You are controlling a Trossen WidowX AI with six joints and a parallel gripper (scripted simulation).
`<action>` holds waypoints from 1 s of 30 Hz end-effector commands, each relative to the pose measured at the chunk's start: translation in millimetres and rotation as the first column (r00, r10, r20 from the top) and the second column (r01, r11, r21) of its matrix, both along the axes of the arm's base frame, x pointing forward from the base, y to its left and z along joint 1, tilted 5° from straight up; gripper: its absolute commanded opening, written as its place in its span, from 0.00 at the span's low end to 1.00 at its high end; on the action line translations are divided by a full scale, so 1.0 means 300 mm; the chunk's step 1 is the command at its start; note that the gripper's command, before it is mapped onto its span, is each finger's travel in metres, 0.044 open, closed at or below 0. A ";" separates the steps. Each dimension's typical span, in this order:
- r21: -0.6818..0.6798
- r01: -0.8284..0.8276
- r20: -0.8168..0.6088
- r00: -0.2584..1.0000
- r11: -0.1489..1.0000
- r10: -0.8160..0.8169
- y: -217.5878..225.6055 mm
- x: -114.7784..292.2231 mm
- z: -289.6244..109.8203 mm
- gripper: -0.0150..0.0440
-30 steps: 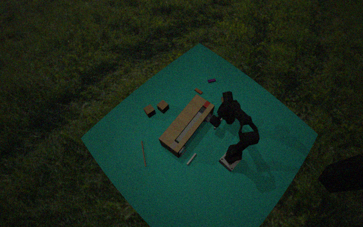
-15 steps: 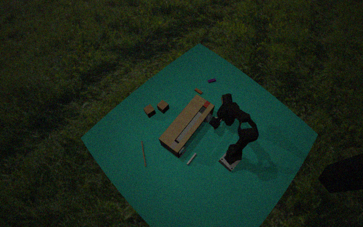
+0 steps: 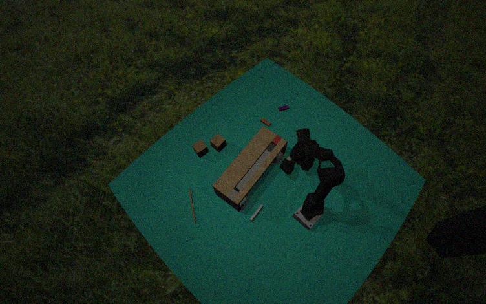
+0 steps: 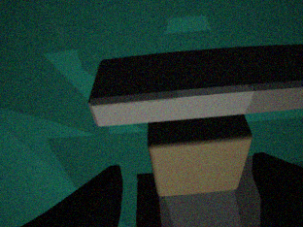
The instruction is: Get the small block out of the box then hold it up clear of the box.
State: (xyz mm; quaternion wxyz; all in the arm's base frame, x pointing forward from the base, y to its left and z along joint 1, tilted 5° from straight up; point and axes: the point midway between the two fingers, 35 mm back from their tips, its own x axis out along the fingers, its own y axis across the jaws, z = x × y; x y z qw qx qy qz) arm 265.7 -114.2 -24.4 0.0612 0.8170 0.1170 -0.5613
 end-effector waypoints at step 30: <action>0.004 0.000 -0.005 1.000 1.000 0.000 -0.001 0.003 0.173 0.25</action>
